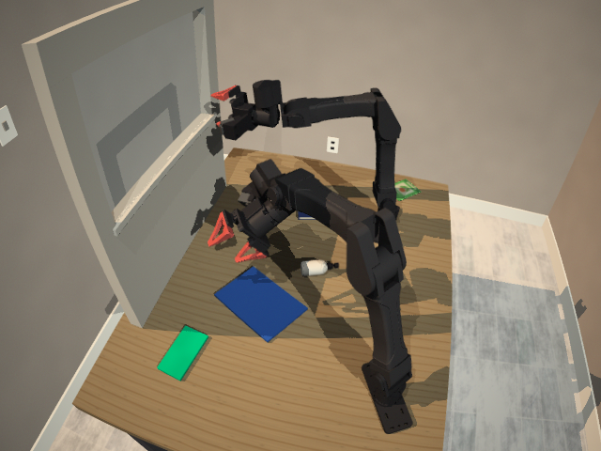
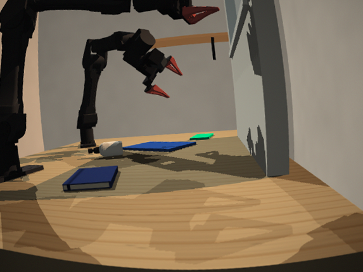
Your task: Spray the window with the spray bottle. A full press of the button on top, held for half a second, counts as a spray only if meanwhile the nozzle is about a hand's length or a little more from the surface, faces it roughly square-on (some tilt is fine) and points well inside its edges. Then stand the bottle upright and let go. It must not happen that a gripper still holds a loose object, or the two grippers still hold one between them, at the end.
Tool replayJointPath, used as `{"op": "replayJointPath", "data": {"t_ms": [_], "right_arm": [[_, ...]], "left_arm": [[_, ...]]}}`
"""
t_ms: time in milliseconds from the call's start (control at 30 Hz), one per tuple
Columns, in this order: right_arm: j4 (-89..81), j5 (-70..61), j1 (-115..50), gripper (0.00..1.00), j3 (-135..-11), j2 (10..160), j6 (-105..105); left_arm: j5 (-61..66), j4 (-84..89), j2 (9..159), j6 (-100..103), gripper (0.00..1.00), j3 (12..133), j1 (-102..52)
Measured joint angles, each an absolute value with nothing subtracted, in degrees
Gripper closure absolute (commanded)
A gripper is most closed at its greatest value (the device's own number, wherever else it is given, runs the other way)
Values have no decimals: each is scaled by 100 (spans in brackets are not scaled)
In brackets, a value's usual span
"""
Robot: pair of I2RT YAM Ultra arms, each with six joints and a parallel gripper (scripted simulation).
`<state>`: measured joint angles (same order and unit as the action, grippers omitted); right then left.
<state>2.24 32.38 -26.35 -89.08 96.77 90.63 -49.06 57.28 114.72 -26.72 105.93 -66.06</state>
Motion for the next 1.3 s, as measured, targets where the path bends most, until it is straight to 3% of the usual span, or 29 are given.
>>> {"op": "replayJointPath", "data": {"t_ms": [700,1300], "right_arm": [[226,3194,-2596,0,-8851,9642,8943],[169,2434,-2001,0,-8178,8774,6785]], "left_arm": [[-4821,5662,11421,-2628,0,10510,-6512],[-3682,4362,10169,-2005,0,9494,-5035]]}}
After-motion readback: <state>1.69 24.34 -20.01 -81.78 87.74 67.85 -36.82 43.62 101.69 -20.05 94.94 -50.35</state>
